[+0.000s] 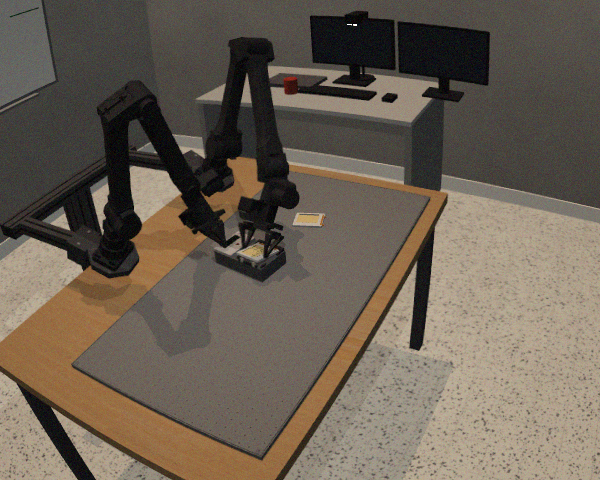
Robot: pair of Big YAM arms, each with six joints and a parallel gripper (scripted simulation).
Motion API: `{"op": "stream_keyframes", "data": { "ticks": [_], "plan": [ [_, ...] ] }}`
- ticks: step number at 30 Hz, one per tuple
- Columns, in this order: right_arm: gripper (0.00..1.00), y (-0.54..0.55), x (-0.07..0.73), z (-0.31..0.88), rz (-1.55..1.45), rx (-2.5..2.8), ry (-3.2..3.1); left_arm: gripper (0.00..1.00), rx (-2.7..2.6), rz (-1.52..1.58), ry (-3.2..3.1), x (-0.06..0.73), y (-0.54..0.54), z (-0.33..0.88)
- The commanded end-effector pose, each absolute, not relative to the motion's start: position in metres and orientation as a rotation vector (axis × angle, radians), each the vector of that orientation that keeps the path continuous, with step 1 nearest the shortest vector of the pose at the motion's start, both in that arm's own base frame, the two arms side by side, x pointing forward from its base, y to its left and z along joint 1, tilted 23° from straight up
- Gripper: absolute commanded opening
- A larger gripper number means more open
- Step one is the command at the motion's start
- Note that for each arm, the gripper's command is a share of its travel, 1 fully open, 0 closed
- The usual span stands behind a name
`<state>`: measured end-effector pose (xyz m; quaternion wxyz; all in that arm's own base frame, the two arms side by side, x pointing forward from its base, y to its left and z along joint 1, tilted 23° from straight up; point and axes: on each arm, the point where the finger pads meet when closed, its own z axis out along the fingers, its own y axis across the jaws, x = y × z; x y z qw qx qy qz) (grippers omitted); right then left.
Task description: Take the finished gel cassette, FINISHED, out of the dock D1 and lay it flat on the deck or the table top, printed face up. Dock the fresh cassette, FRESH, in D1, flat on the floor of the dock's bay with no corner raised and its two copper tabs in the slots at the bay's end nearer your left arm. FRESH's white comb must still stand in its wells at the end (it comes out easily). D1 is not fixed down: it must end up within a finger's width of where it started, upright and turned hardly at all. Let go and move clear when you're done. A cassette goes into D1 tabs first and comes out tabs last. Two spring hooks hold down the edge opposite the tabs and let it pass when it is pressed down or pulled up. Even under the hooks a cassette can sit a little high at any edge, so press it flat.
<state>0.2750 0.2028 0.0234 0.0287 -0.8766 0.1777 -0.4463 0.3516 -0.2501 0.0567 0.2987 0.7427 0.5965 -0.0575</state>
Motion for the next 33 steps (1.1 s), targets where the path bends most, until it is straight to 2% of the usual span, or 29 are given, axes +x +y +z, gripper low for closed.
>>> {"op": "stream_keyframes", "data": {
  "ticks": [1, 33],
  "plan": [
    [0.0, 0.1711, 0.2559, -0.0285, -1.289, -2.874, 0.504, 0.0, 1.953, -0.134, 1.571, 0.3545, -0.2446, 0.0642],
    [0.0, 0.1711, 0.2559, -0.0285, -1.289, -2.874, 0.504, 0.0, 1.933, -0.154, 1.57, 0.354, -0.2501, 0.0664]
  ]
}}
